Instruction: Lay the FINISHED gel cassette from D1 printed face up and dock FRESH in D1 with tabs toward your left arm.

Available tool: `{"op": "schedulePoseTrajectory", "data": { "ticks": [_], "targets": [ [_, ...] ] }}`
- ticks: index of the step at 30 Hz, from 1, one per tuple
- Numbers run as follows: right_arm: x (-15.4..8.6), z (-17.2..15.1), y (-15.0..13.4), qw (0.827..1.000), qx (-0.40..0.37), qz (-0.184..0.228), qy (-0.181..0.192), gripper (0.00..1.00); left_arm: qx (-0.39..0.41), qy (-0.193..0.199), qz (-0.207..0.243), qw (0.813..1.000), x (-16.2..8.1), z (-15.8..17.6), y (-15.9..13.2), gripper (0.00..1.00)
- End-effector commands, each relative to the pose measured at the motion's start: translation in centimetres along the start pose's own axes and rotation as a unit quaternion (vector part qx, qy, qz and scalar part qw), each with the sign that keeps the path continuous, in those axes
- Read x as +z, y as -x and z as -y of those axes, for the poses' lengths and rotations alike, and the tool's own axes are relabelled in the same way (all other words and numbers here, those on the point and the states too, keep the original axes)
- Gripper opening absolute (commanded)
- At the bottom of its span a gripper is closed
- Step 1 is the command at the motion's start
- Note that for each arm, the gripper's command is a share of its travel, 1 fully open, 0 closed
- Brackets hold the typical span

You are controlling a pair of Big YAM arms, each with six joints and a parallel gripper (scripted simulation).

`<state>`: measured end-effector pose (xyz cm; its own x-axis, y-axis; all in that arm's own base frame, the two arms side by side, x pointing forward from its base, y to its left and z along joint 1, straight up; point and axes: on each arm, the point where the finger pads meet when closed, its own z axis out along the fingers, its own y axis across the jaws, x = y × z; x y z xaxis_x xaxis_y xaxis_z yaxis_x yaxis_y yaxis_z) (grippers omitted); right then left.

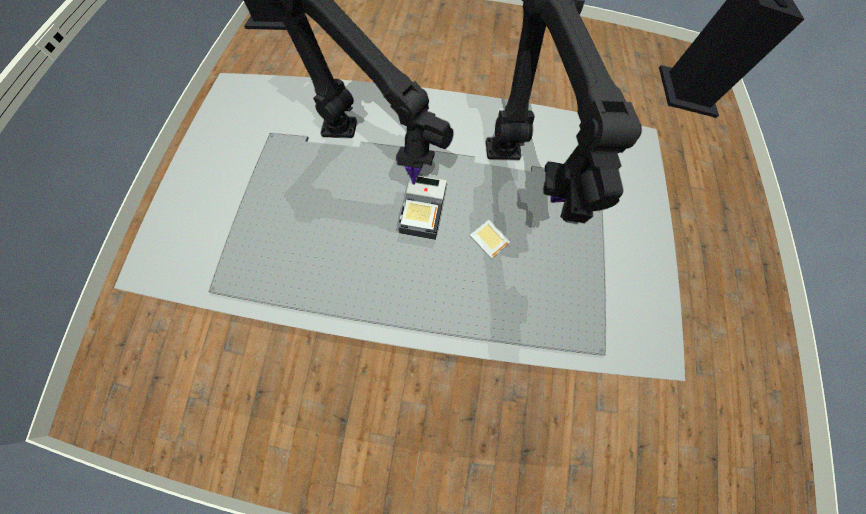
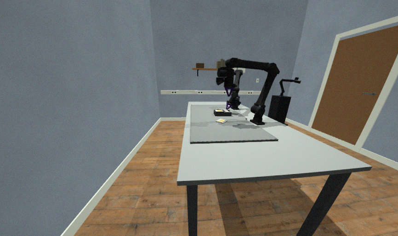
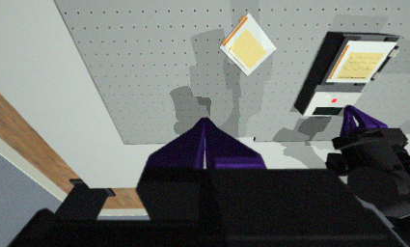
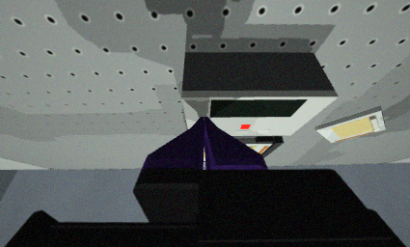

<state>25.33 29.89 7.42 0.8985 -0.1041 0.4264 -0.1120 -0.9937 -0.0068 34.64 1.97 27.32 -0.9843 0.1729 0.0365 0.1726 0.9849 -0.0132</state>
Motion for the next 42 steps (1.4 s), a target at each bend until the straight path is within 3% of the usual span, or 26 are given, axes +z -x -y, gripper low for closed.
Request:
{"op": "schedulePoseTrajectory", "data": {
  "ticks": [1,42],
  "targets": [
    [0.6,0.4,0.0,1.0,-0.005,-0.001,0.0,0.0,-0.005,0.007,0.018,1.0,-2.0,-0.4,1.1,0.0],
    [0.9,-0.4,1.3,1.0,-0.005,-0.001,0.0,0.0,-0.005,0.007,0.018,1.0,-2.0,-0.4,1.1,0.0]
  ]
}}
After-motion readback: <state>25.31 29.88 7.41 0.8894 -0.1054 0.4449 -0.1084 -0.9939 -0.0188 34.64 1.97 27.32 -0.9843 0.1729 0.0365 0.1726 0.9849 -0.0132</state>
